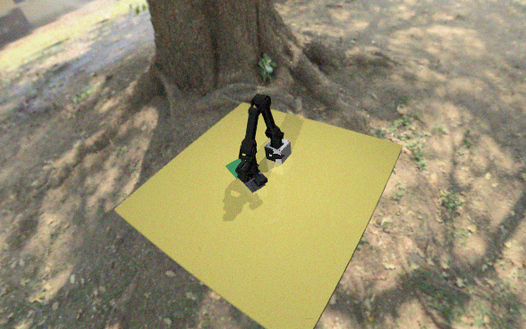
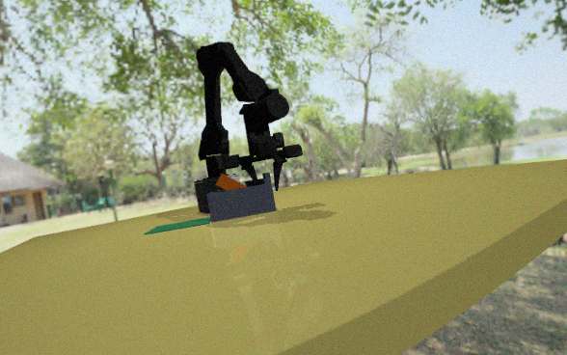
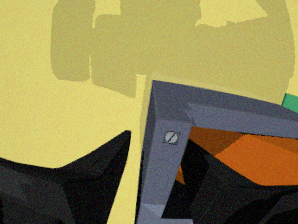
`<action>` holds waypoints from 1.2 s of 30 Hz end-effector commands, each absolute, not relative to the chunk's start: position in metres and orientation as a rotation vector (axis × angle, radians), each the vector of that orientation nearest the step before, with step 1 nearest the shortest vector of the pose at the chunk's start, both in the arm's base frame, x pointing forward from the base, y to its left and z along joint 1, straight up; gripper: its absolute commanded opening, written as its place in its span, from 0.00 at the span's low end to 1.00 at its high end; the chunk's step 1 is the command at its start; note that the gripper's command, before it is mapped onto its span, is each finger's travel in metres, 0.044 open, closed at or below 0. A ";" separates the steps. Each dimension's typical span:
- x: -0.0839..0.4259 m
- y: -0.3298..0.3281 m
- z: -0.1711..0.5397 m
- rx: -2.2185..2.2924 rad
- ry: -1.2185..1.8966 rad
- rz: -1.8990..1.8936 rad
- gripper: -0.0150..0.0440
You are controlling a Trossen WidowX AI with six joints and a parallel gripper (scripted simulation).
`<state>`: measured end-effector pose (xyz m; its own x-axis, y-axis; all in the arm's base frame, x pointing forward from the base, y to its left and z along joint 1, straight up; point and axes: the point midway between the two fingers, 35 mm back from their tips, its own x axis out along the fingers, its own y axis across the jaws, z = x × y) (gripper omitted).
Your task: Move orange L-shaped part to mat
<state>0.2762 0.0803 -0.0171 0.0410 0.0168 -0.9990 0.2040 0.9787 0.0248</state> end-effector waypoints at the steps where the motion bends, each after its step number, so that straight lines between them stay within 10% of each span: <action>1: 0.272 0.079 -0.025 0.178 1.540 -0.151 0.56; 36: 0.276 0.089 0.011 0.179 1.540 -0.150 0.56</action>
<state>0.2716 0.0891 -0.0066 0.0158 0.0114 -0.9998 0.2042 0.9788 0.0143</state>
